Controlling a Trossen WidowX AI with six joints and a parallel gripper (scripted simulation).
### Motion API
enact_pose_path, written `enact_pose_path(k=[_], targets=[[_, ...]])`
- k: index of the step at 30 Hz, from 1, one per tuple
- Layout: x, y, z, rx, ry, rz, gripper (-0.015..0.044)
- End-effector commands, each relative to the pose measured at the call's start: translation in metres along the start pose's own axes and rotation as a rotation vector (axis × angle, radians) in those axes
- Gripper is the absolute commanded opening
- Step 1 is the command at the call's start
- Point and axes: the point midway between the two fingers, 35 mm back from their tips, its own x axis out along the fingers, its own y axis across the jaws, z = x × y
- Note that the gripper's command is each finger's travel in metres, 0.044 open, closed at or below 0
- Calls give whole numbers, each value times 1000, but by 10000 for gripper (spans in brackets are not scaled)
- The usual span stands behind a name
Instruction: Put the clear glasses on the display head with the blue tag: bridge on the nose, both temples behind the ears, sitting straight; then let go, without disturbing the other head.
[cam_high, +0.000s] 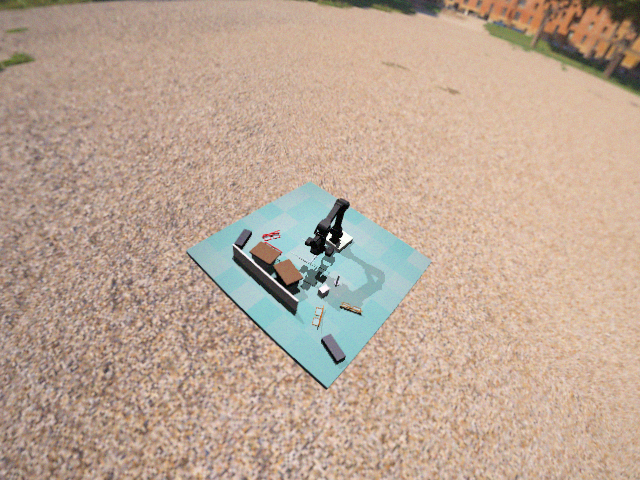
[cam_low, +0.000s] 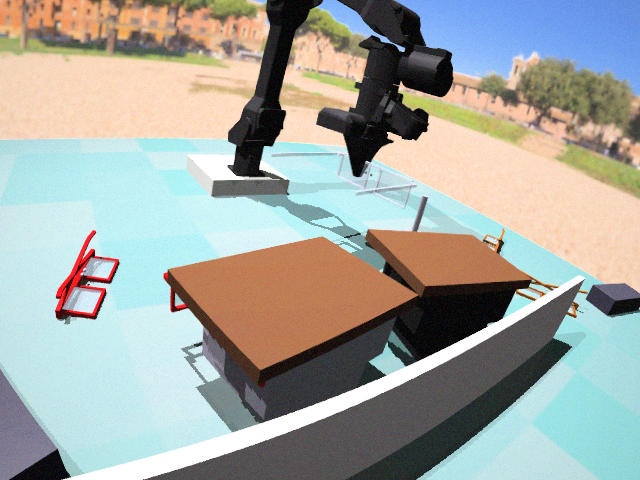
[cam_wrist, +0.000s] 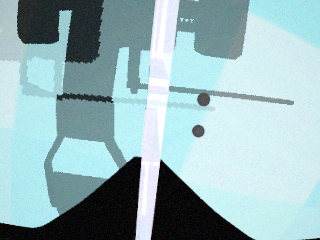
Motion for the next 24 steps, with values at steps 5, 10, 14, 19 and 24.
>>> enact_pose_path(k=[5,10,14,19,24], targets=[[0,-40,-9,65,-5,1,0],[0,-62,-17,106,-4,-1,0],[0,-76,-23,133,-4,-3,0],[1,-77,-23,134,-4,-3,0],[5,-77,-23,134,-4,-3,0]])
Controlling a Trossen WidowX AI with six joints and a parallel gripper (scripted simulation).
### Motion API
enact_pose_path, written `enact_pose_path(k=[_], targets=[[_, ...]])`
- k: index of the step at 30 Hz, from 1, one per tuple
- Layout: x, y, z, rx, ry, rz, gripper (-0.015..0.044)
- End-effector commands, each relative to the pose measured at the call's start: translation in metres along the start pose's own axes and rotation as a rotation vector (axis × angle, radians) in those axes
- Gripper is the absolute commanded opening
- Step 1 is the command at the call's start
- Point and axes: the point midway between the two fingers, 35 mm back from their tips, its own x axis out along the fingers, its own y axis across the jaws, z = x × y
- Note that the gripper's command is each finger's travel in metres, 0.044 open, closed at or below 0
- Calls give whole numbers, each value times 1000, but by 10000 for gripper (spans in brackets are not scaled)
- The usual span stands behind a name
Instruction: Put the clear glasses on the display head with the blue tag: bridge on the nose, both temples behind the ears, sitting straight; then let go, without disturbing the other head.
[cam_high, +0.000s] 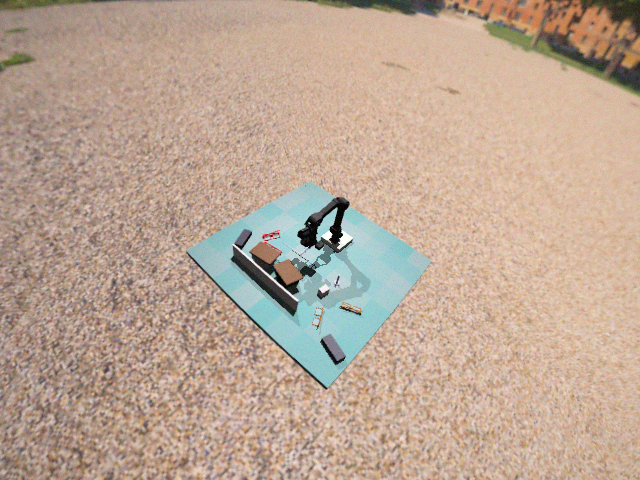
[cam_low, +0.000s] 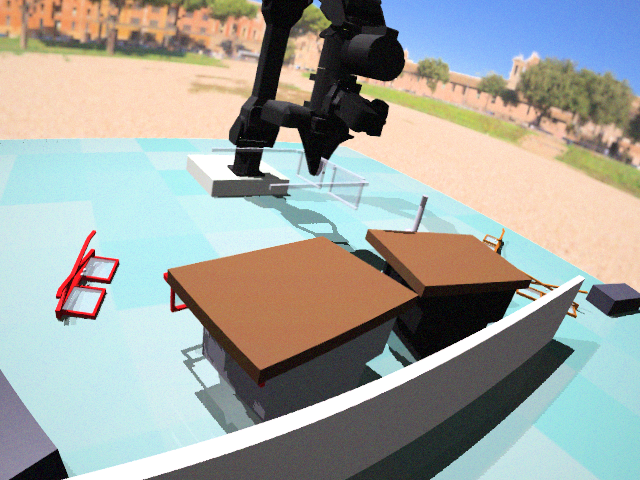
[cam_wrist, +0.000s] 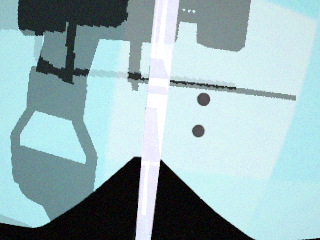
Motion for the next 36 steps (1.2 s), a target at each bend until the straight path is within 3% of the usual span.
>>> enact_pose_path(k=[1,36], targets=[[4,-1,1,-3,-2,4,0],[35,-1,4,-3,-3,4,0]])
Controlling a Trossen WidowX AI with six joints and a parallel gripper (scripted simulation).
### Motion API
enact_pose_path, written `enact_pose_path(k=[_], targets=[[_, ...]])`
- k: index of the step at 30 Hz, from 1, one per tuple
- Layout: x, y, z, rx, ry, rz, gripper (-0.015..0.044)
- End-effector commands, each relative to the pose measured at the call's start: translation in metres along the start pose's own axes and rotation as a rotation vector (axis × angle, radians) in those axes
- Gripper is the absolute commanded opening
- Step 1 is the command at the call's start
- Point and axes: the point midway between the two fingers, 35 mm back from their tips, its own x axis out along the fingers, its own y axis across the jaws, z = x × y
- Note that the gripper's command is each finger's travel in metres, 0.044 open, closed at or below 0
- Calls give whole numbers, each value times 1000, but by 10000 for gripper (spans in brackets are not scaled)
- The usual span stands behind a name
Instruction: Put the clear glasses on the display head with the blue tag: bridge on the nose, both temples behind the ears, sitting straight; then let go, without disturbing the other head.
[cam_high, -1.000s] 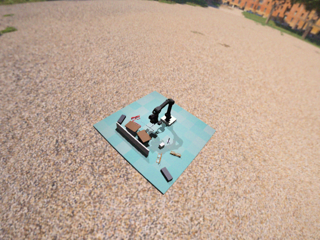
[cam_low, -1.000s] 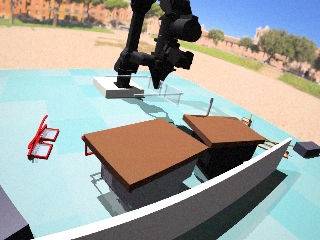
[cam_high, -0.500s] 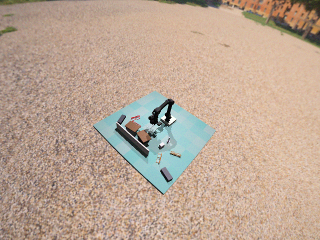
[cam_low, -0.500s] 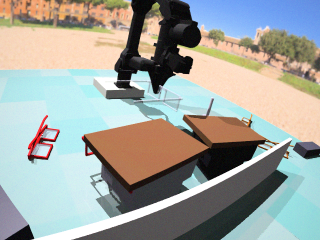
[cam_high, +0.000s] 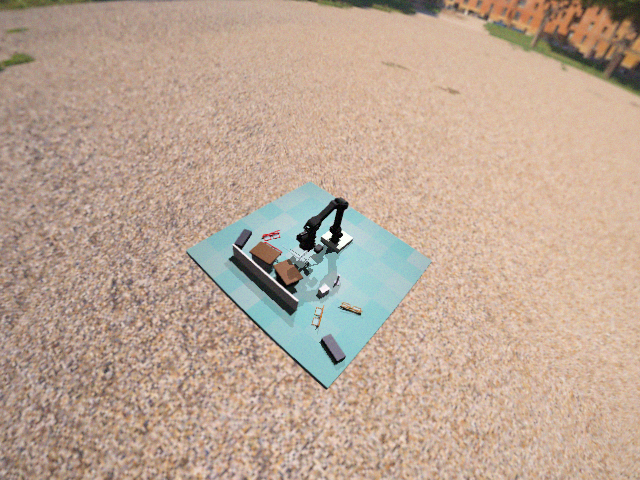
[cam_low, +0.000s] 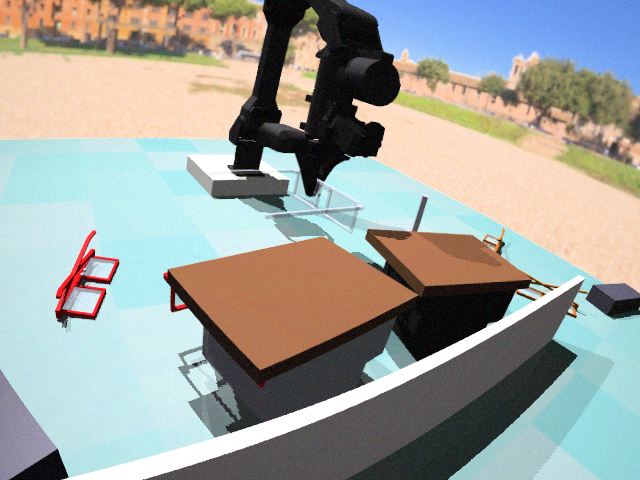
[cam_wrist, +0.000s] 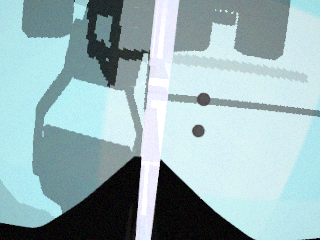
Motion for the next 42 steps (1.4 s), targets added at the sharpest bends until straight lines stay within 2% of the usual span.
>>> enact_pose_path(k=[1,42], targets=[[4,1,1,-5,-3,4,0],[40,1,0,-5,-2,4,0]])
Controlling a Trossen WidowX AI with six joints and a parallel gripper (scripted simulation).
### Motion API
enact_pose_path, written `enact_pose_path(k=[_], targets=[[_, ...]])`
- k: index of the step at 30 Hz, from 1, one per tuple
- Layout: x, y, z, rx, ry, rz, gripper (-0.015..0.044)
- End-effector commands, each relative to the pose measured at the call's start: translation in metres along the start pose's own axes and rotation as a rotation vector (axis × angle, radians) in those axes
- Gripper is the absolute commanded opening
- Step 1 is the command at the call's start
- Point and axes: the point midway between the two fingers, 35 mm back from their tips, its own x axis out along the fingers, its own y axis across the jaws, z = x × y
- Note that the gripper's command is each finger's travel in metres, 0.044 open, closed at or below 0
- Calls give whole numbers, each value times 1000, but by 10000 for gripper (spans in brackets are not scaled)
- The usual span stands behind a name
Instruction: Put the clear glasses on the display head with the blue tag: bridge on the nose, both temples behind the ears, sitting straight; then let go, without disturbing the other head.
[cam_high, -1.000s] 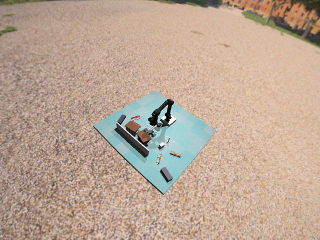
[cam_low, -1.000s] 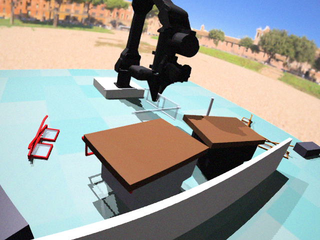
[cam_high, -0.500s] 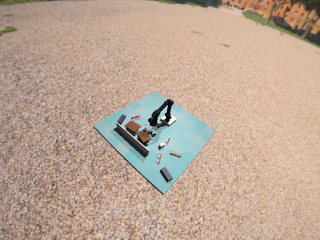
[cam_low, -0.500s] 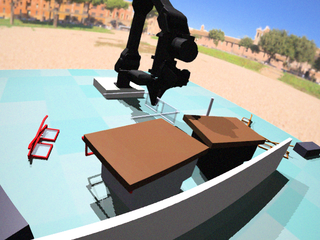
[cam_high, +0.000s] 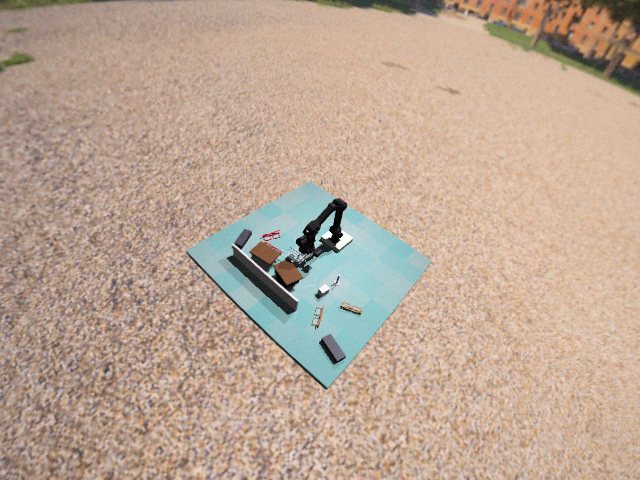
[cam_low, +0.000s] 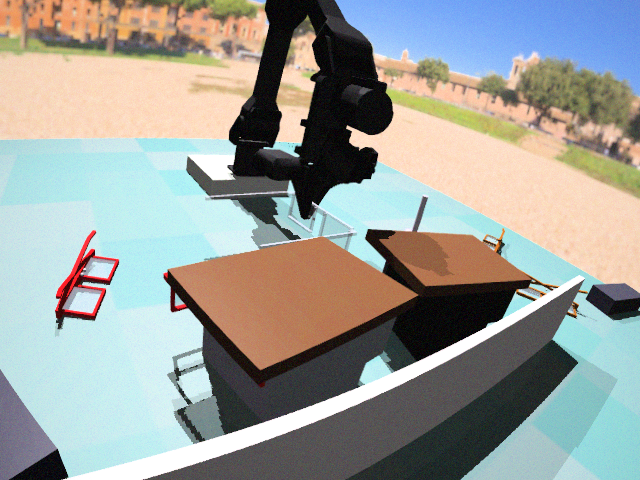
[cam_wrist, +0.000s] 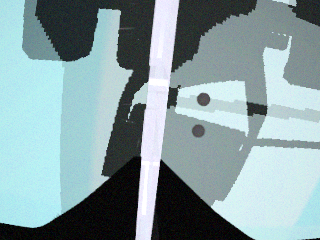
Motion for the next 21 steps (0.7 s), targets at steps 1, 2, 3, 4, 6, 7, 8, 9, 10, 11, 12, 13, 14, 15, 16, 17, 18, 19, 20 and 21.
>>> enact_pose_path(k=[1,2,3,4,6,7,8,9,10,11,12,13,14,15,16,17,18,19,20,21], targets=[[4,1,0,-4,-2,4,0],[5,1,0,-4,-2,4,0],[6,1,0,-4,-2,4,0],[7,1,0,-4,-2,4,0],[8,1,0,-4,-2,4,0],[9,1,-1,-4,-2,4,0],[10,1,-1,-4,-2,4,0],[11,1,-1,-4,-2,4,0],[12,1,-1,-4,-2,4,0],[13,1,-1,-4,-2,4,0],[14,1,-1,-4,-2,4,0],[14,1,-1,-4,-2,4,0],[15,1,-1,-4,-2,4,0],[16,1,-1,-4,-2,4,0],[17,1,-2,-4,-2,4,0],[18,1,-2,-4,-2,4,0],[19,1,-2,-4,-2,4,0],[19,1,-2,-4,-2,4,0],[20,1,-2,-4,-2,4,0],[21,1,-2,-4,-2,4,0]])
